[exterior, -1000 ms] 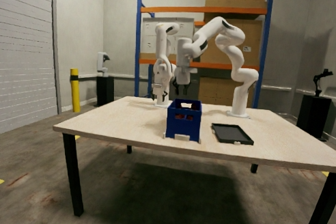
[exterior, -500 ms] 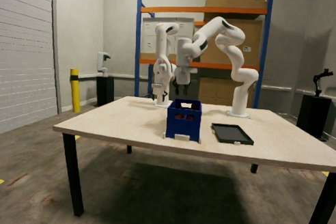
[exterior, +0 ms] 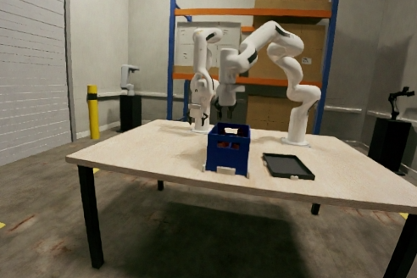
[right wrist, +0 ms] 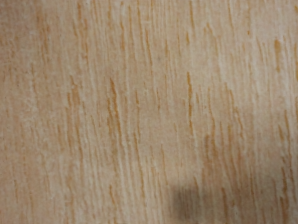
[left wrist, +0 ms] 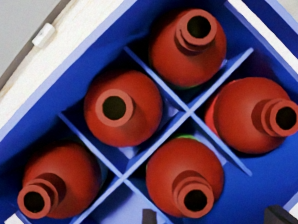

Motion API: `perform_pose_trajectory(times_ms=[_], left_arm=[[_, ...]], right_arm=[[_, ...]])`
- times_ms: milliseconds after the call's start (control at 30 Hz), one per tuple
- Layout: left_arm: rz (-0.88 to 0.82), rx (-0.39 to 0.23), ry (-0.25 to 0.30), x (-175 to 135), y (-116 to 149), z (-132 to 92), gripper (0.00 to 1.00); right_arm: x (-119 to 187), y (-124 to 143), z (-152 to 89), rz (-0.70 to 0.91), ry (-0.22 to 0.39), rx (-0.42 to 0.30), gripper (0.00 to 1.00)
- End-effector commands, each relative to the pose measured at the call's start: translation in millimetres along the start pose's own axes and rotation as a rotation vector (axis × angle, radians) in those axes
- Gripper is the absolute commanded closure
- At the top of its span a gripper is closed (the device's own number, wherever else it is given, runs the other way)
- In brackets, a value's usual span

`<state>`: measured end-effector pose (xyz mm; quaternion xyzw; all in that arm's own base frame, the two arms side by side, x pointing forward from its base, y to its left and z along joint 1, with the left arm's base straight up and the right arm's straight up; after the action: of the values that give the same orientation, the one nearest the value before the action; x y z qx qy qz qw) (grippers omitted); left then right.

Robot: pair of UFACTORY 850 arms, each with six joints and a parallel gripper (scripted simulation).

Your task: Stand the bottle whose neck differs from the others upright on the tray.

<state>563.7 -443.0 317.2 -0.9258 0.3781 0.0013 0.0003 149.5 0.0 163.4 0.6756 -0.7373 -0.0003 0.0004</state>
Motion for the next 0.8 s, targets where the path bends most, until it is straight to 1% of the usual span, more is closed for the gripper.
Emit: perform_pose_trajectory(times_ms=[0,767], left_arm=[[0.0,0.0,0.003,0,0,2,0.34],[0.0,0.0,0.003,0,0,27,0.34]], right_arm=[[0,0,0,0.0,0.0,0.001,0.0],[0,0,0,0.0,0.0,0.001,0.0]])
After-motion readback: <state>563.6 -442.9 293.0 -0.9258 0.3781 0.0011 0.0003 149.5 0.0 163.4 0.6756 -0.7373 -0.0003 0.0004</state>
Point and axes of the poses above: on each arm, the point where the finger pads meet when closed, its own z axis out along the fingers, its own x axis across the jaws, y = z × x, the point moved 8 cm from there along -z, back along the fingers, and after that the axes turned 5 degrees about z, right-handed, at the moved point
